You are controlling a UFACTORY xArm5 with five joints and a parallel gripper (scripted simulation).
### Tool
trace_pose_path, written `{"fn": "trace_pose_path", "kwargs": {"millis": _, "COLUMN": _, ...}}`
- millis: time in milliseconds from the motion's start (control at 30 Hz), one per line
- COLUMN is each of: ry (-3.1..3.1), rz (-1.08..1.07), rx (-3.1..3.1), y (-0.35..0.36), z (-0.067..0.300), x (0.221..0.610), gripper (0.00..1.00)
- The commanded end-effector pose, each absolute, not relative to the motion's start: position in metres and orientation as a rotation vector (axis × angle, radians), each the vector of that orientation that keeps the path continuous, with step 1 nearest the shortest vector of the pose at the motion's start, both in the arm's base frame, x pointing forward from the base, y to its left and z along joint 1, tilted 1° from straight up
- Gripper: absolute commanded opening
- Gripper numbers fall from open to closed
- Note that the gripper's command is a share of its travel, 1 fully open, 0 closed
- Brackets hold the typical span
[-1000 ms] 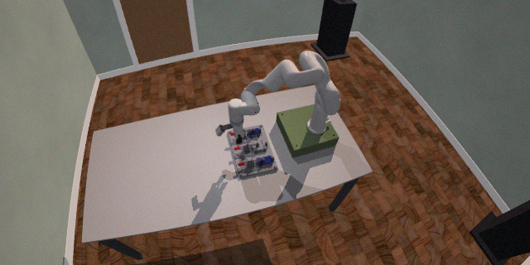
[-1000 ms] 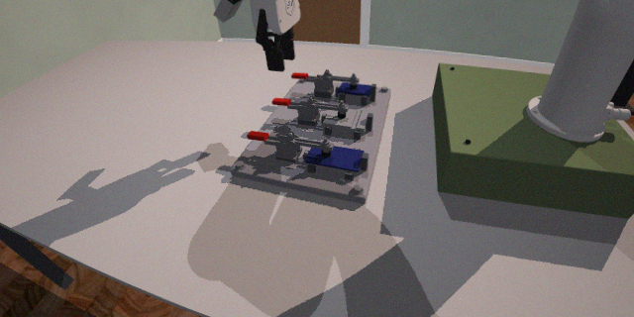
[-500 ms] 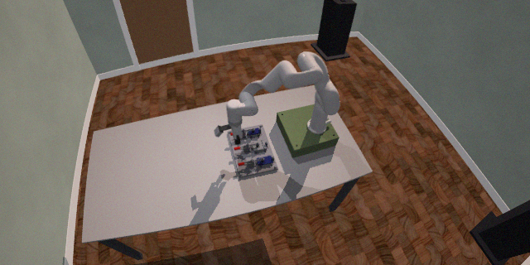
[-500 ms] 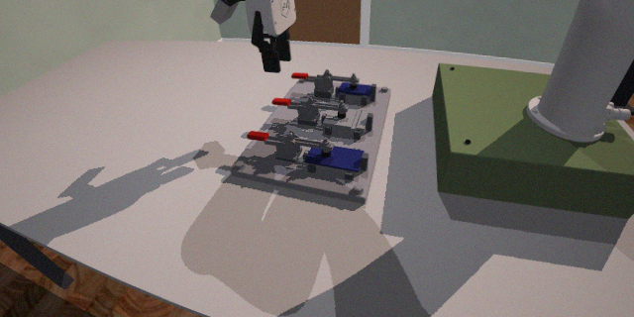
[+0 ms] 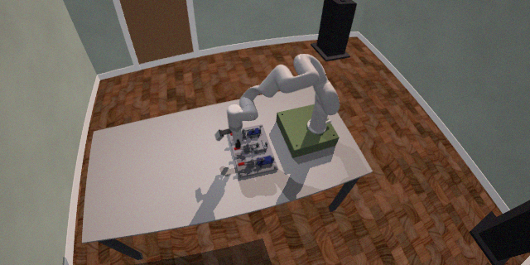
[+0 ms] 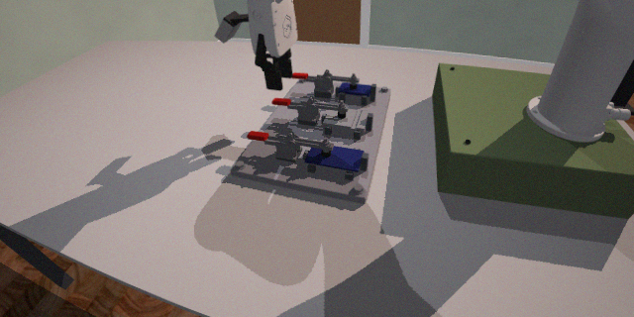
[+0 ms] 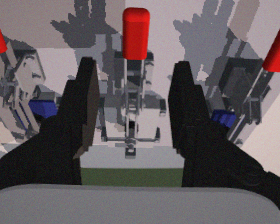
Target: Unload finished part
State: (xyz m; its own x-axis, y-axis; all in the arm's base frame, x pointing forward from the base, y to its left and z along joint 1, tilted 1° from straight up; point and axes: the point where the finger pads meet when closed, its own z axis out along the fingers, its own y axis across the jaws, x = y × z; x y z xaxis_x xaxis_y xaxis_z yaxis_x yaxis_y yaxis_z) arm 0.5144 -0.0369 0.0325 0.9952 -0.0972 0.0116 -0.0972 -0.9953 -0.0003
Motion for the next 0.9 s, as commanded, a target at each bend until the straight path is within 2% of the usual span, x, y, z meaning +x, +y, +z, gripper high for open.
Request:
{"fn": "trace_pose_path", "kwargs": {"millis": 0, "ry": -0.153, "rz": 0.022, "rx": 3.137, "y": -0.037, "z": 0.019, "x": 0.516, "gripper": 0.47}}
{"fn": "trace_pose_path", "kwargs": {"millis": 300, "ry": -0.153, "rz": 0.022, "rx": 3.137, "y": -0.037, "z": 0.001, "x": 0.516, "gripper": 0.47}}
{"fn": "trace_pose_path", "kwargs": {"millis": 867, "ry": -0.153, "rz": 0.022, "rx": 3.137, "y": -0.037, "z": 0.000, "x": 0.516, "gripper": 0.47}}
